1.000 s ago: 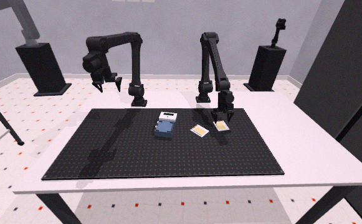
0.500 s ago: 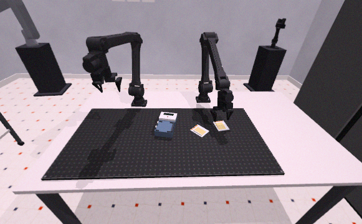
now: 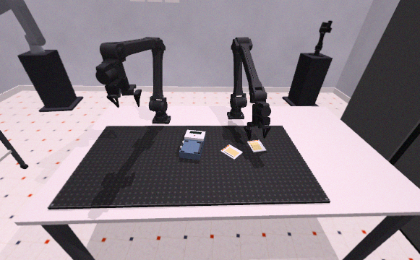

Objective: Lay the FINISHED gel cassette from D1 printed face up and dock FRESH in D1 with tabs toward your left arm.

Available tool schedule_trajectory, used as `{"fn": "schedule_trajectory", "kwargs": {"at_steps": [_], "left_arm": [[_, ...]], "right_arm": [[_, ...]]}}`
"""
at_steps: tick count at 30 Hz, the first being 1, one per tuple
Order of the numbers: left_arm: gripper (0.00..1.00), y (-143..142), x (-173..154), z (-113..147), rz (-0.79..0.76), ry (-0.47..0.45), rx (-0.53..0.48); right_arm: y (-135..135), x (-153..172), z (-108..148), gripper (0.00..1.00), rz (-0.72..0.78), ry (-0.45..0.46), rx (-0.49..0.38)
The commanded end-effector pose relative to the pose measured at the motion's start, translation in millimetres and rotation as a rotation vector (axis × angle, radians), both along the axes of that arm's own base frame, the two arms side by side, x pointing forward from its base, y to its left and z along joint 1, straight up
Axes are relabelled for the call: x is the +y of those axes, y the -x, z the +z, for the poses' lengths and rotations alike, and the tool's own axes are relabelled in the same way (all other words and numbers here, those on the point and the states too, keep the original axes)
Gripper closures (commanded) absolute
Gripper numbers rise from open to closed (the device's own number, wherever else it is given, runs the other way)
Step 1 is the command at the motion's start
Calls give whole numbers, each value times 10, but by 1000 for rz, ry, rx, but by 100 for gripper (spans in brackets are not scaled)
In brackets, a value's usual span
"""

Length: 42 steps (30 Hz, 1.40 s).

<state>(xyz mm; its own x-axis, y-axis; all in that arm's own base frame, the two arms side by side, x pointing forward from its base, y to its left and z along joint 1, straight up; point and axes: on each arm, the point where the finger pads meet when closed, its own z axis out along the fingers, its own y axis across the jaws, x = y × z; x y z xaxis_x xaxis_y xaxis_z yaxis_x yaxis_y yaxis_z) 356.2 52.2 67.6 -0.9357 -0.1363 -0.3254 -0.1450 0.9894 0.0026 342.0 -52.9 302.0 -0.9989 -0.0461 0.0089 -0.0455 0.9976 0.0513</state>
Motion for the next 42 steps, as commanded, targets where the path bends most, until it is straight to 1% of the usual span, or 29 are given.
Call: {"fn": "schedule_trajectory", "kwargs": {"at_steps": [1,11,12,20,29,40,42], "left_arm": [[2,-166,10,271,0,-7,-45],[2,-170,10,291,0,-7,-45],[2,-179,12,313,0,-11,-73],[2,-256,21,486,0,-11,-73],[2,-256,21,486,0,-11,-73],[2,-239,60,1035,-168,6,252],[2,-239,60,1035,-168,6,252]], "right_arm": [[-139,-17,233,0,13,5,-42],[-139,-17,233,0,13,5,-42],[-139,-17,233,0,13,5,-42],[-139,-17,233,0,13,5,-42],[-139,-17,233,0,13,5,-42],[-139,-17,233,0,13,5,-42],[-139,-17,233,0,13,5,-42]]}}
